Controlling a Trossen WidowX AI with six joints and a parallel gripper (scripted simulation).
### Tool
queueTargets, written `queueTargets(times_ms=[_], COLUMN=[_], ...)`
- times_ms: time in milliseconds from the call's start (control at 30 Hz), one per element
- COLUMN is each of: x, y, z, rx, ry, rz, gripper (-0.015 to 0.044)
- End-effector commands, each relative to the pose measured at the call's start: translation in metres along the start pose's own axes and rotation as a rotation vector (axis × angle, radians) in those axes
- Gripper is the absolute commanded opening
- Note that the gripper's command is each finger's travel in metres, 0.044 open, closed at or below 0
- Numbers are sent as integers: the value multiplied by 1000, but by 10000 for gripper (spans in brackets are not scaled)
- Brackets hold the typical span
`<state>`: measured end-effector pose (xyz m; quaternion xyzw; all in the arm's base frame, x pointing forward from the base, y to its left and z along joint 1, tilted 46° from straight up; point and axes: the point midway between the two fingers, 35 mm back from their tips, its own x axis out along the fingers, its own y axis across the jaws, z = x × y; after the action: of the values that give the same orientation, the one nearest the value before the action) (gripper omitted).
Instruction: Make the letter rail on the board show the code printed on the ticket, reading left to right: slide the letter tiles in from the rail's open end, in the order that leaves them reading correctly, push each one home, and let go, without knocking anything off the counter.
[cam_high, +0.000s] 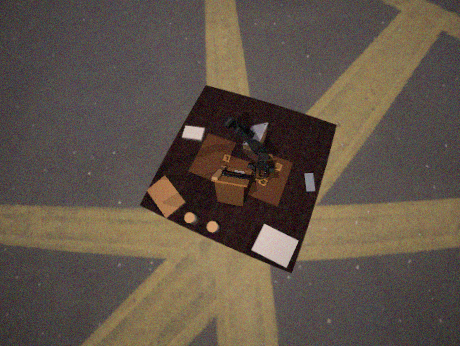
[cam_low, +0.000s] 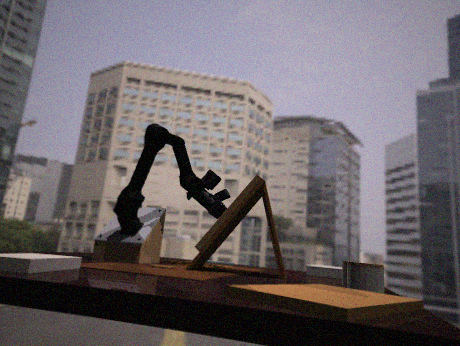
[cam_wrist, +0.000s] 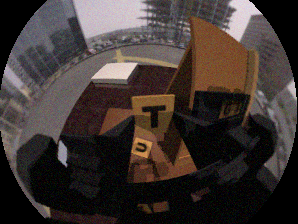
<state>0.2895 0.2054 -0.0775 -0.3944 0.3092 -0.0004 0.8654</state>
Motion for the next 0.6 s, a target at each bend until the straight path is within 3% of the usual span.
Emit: queueTargets(times_ms=[0,567], x=[0,0], y=[-2,-11], z=[-2,-1], rx=[-6,-7], ry=[3,3], rz=[3,3], gripper=[0,0])
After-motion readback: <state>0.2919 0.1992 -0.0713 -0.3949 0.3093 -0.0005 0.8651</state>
